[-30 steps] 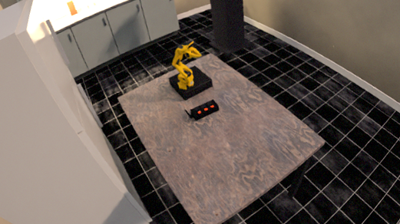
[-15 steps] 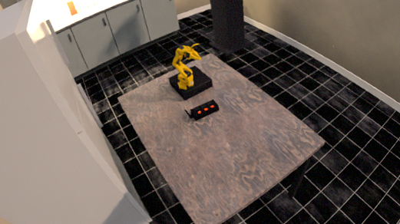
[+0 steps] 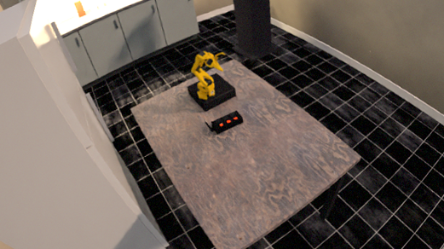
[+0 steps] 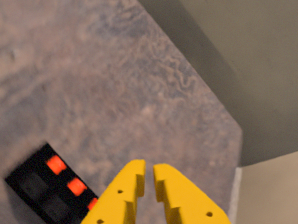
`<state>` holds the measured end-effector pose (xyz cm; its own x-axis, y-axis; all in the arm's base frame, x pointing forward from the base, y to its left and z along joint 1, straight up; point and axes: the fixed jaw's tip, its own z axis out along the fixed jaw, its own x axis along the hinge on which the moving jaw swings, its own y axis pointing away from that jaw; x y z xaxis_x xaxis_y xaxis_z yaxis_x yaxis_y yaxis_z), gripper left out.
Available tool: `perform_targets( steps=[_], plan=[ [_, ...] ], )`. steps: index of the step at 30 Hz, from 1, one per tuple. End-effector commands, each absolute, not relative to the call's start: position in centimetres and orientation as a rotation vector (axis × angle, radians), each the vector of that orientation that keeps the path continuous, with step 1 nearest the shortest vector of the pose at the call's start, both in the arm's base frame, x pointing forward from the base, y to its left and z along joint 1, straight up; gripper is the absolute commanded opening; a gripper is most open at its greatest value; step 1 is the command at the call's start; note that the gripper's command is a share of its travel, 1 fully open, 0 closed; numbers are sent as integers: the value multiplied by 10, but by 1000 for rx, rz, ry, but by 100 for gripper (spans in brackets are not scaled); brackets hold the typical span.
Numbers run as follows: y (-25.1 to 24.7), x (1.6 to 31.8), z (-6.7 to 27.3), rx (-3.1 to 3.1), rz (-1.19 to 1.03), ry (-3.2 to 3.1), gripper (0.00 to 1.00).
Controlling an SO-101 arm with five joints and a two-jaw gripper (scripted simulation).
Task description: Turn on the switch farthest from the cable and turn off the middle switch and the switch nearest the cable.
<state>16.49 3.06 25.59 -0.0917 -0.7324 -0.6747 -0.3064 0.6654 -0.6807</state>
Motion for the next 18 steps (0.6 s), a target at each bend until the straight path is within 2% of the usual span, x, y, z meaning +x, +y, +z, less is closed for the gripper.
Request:
perform_targets(
  steps=[1, 18],
  plan=[
    [27, 166, 243, -1031, -551, 1678, 0],
    [14, 161, 213, -1715, -895, 1456, 0]
  ],
)
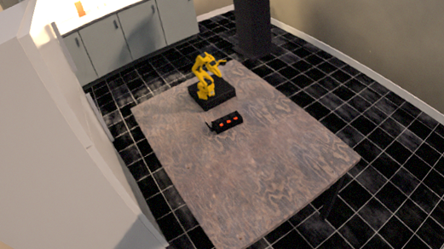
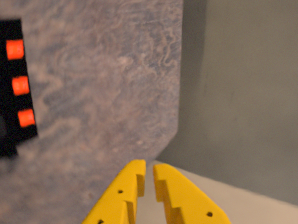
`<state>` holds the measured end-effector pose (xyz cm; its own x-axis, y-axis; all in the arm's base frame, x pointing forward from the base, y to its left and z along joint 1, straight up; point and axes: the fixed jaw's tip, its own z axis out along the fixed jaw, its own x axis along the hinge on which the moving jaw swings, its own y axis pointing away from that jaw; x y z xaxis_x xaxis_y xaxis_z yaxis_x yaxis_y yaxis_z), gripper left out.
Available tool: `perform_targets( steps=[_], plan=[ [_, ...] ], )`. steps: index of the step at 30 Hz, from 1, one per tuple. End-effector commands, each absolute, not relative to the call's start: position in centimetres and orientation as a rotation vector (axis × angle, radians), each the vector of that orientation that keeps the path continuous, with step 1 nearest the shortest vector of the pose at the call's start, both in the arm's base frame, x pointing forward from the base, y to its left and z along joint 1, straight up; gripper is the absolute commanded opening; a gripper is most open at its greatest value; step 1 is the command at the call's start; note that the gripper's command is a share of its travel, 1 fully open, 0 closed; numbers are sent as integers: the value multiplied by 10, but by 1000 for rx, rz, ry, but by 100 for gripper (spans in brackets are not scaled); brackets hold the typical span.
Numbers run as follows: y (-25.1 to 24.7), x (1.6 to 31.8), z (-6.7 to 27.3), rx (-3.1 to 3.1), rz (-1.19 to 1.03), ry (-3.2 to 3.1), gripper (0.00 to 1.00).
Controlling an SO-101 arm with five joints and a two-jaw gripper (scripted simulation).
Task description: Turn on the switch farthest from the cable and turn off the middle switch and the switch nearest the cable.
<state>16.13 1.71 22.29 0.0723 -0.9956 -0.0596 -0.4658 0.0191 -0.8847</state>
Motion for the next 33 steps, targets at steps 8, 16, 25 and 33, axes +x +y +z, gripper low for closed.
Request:
perform_targets(
  steps=[8, 16, 25, 33],
  plan=[
    [9, 158, 203, -1981, -983, 1306, 0],
    [3, 153, 192, -2294, -1051, 1067, 0],
    [-1, 150, 184, -2513, -1072, 845, 0],
    [-4, 146, 178, -2691, -1068, 614, 0]
  ],
)
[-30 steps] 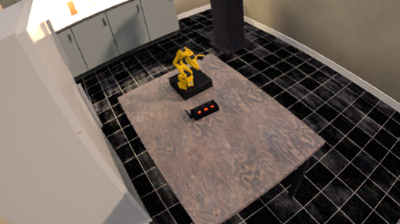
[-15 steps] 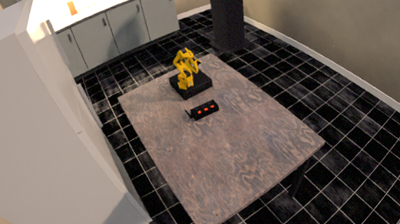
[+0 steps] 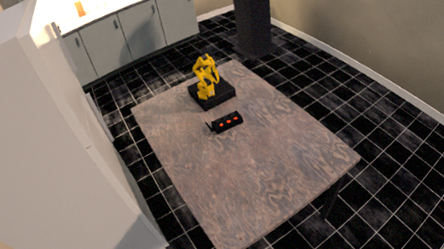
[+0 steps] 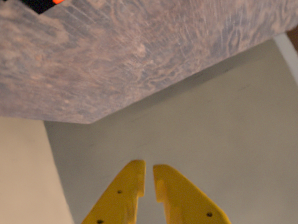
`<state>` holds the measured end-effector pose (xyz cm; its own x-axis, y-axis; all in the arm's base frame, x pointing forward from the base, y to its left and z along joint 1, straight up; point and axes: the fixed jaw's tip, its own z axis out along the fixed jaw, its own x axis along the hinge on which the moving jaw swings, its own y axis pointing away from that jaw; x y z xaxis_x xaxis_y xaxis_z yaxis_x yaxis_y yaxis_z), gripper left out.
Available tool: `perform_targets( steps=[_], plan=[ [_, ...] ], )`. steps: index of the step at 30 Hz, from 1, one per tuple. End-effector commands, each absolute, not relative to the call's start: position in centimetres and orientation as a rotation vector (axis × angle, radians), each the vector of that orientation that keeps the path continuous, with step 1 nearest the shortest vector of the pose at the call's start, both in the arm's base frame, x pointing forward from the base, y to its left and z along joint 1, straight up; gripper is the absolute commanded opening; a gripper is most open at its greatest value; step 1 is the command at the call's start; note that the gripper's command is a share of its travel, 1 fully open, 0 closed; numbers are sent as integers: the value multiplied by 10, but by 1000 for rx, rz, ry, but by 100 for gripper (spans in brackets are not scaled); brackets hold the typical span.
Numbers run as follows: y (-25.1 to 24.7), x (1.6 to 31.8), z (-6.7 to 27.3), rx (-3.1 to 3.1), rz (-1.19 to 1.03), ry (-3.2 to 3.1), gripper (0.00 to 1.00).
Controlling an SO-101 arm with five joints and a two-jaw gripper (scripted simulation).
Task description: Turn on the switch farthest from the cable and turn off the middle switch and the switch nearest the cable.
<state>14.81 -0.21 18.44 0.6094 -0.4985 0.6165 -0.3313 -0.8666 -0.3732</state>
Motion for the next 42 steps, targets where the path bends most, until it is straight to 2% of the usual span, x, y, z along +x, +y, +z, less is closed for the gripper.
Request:
perform_targets(
  steps=[1, 18, 42],
  plan=[
    [-4, 146, 177, -2709, -1066, 589, 0],
    [-7, 142, 171, -2858, -1037, 329, 0],
    [-7, 143, 168, -2893, -1002, 283, 0]
  ],
)
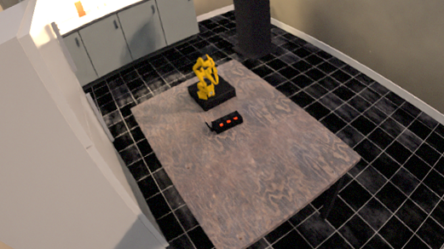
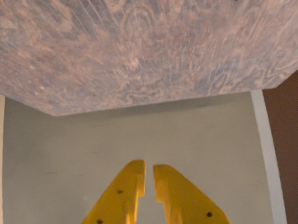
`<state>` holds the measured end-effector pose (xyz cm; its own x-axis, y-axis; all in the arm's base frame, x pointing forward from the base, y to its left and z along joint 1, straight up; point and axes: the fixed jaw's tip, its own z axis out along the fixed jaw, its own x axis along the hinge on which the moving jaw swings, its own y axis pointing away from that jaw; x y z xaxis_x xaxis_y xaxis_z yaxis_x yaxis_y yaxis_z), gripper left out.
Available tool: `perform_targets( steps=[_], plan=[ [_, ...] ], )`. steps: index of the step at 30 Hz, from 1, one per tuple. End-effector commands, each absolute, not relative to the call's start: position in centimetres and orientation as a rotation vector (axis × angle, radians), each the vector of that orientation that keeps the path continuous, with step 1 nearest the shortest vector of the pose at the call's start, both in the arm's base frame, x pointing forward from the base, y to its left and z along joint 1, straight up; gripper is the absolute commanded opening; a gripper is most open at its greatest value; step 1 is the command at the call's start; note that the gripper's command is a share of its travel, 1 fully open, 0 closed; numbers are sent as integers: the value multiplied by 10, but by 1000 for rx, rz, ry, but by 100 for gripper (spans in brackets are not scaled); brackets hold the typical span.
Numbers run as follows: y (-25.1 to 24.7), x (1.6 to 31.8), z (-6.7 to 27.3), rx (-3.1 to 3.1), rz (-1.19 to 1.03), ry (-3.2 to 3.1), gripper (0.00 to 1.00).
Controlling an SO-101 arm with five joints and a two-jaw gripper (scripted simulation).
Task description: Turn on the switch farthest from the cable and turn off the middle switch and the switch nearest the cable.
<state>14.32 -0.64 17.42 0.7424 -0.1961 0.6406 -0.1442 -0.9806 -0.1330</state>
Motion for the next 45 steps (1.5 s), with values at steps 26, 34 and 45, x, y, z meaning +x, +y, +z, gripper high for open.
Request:
perform_targets(
  steps=[26, 34, 45],
  plan=[
    [-7, 144, 101, -3100, -207, 345, 0],
    [-7, 144, 101, -3102, -199, 342, 0],
    [-11, 155, 96, -3120, -100, 309, 0]
  ],
)
